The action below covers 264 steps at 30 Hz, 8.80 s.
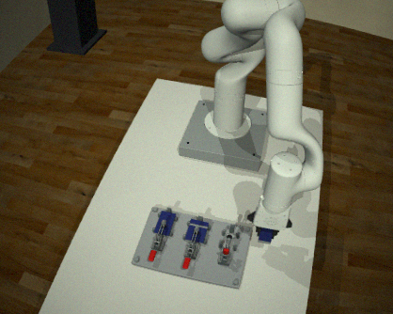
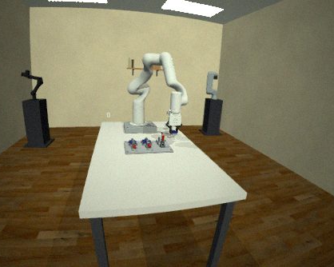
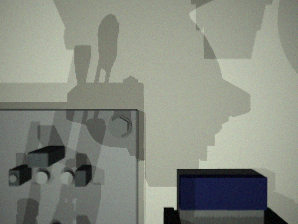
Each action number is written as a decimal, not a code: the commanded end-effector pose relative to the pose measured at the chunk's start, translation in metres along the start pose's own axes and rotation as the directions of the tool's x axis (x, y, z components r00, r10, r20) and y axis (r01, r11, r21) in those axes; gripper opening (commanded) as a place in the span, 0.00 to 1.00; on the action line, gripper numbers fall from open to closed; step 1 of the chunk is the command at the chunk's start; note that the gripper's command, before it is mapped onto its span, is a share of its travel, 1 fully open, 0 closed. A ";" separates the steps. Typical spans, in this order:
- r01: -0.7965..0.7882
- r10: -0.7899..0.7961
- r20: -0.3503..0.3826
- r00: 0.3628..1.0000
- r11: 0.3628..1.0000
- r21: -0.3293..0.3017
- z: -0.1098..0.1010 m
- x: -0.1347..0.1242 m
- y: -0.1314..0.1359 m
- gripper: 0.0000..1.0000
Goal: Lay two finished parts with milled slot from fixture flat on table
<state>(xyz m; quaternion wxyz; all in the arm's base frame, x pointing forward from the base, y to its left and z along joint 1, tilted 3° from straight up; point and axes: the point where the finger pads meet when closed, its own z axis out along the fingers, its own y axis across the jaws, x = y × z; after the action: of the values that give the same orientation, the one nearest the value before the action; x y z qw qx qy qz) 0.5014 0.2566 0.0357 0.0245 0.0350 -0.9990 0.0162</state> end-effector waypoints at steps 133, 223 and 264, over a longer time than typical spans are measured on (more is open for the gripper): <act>0.000 0.000 0.002 1.000 1.000 -0.001 0.085 -0.001 0.006 0.00; 0.000 0.000 0.002 1.000 1.000 -0.001 0.059 -0.001 0.006 0.69; 0.000 0.000 0.002 1.000 1.000 -0.001 -0.011 -0.001 0.006 0.69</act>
<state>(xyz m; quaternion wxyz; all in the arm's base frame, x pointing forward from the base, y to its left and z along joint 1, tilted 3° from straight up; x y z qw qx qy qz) 0.5015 0.2624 0.0454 0.0246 0.0350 -0.9990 0.0162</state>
